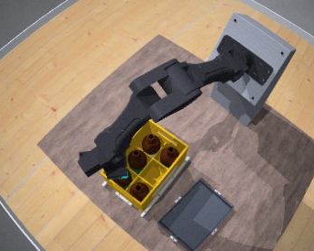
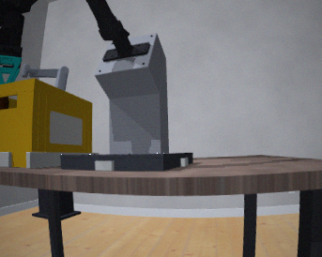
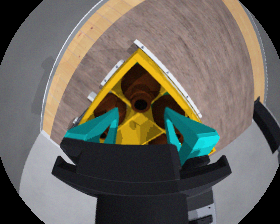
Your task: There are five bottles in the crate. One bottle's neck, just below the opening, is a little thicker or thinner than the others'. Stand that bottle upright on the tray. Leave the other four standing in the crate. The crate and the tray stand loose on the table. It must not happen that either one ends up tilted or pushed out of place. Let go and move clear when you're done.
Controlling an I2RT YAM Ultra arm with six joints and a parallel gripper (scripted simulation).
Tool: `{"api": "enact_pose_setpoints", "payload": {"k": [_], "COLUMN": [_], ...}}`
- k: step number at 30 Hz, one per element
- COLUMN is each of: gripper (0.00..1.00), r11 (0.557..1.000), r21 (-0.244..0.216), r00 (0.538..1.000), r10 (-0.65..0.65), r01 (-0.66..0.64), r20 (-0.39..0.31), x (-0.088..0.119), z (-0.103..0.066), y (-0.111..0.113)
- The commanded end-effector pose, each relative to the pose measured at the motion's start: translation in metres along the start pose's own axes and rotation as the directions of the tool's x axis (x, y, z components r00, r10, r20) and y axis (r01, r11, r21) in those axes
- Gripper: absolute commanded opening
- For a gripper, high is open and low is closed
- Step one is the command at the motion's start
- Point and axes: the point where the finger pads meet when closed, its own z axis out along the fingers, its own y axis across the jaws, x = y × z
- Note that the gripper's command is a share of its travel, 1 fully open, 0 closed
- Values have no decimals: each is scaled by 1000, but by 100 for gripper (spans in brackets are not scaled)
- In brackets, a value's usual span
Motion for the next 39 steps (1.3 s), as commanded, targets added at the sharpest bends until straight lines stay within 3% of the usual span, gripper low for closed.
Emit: {"api": "enact_pose_setpoints", "payload": {"k": [1, 2, 6, 12, 15, 18, 19, 21, 24, 29, 35, 36, 39], "gripper": [61, 61, 61, 61, 61, 61, 61, 61, 61, 61, 61, 61, 61], "r11": [1000, 1000, 1000, 1000, 1000, 1000, 1000, 1000, 1000, 1000, 1000, 999, 1000], "r21": [-12, -29, -17, -23, -16, -13, -26, -14, -17, -21, -14, -33, -22], "r00": [999, 998, 999, 999, 999, 999, 997, 999, 999, 998, 999, 998, 998], "r10": [-2, -10, -5, -7, -4, -2, -7, -2, -4, -5, -3, -12, -6], "r01": [2, 12, 5, 8, 4, 3, 9, 3, 5, 6, 4, 14, 7], "r20": [38, 70, 35, 51, 36, 37, 72, 42, 35, 57, 37, 67, 60], "x": [-13, -20, -11, -16, -12, -13, -22, -14, -11, -18, -12, -20, -19], "z": [-3, -17, 2, 2, 12, 13, -1, 14, 20, 15, 26, 12, 18], "y": [7, 15, 9, 12, 9, 8, 13, 8, 10, 11, 8, 17, 11]}}
